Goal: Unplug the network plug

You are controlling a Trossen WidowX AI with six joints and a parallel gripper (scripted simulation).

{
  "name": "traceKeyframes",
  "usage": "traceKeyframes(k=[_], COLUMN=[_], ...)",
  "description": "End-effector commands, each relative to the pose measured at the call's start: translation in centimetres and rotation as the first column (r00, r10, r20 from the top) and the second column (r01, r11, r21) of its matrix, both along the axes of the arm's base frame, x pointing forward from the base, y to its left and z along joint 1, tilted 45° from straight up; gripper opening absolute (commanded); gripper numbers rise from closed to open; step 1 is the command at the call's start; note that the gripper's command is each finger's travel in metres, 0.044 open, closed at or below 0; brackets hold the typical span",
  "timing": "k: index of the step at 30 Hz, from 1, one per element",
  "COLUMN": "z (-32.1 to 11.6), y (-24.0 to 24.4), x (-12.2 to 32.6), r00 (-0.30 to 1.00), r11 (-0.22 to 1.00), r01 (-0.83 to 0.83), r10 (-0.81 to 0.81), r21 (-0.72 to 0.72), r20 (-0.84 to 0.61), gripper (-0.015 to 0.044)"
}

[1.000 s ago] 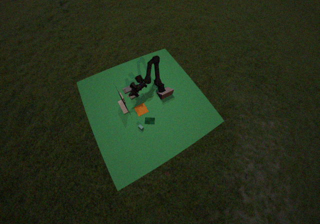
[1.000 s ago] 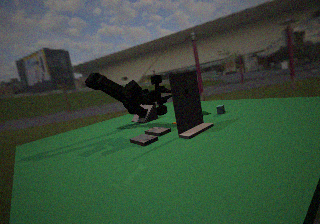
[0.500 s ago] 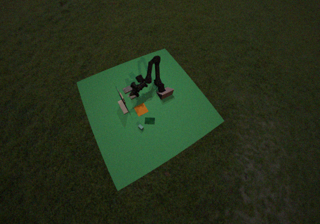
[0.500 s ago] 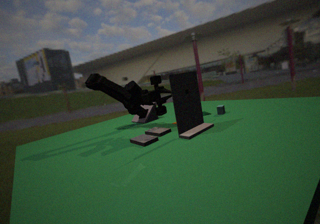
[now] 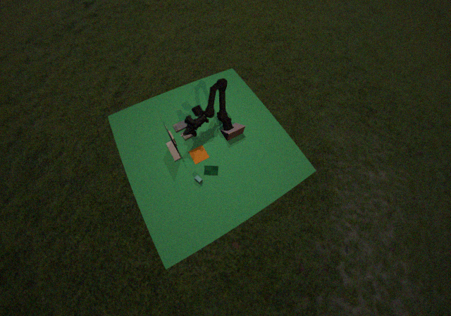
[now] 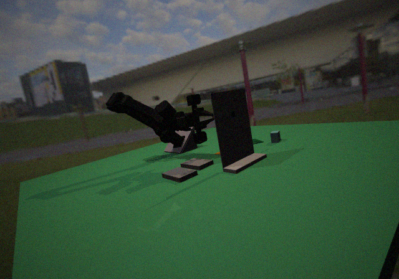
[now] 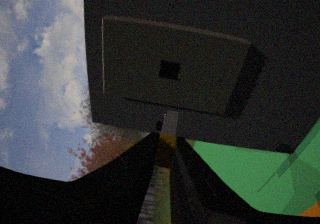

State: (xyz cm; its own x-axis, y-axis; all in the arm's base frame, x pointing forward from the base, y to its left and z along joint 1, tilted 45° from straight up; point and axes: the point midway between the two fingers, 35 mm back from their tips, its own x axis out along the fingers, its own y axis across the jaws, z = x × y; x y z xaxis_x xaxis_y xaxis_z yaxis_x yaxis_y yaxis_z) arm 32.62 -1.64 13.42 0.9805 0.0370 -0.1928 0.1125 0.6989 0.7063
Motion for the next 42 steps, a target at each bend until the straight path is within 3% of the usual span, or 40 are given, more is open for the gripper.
traceKeyframes(k=[1,25,42], z=[0.7,4.7,-0.1], y=[0.5,4.1,4.5], x=[0.0,-1.5,-0.2], r00=[1.0,1.0,0.964], r11=[1.0,1.0,0.986], r01=[0.0,0.003,0.146], r10=[0.0,-0.003,-0.123], r21=[0.001,0.006,0.081], r20=[0.007,0.006,-0.233], gripper=[0.0,0.0,0.0])
